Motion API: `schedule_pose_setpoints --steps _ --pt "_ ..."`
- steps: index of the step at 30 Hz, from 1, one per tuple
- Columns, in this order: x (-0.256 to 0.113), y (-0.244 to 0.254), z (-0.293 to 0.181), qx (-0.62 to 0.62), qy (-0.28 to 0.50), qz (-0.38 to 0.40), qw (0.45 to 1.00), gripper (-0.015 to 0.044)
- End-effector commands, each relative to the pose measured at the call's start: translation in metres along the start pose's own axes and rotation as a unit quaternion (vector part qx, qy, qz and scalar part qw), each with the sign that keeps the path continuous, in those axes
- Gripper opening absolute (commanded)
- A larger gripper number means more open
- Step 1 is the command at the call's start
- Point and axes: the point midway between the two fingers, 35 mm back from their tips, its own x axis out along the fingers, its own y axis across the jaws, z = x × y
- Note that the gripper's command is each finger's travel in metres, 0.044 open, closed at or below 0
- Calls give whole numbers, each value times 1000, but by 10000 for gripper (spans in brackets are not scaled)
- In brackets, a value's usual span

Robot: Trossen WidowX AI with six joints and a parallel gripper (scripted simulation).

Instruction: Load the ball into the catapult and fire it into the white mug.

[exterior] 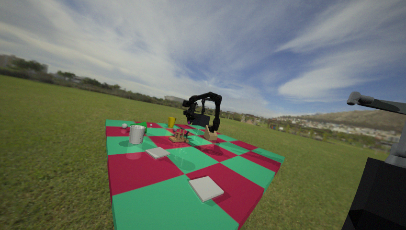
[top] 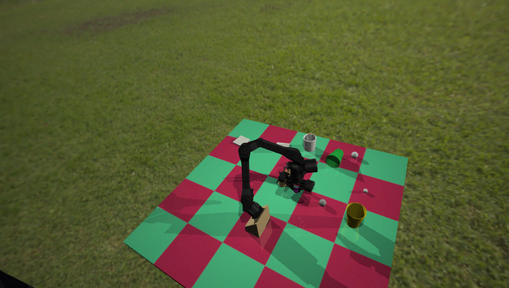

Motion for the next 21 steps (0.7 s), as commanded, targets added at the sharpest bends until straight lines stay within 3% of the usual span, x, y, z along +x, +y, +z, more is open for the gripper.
schedule_pose_setpoints --steps 1,21 --pt "-9 2 -1 -3 1 -1 1000 0" --pt "11 65 49 7 101 8 995 0"
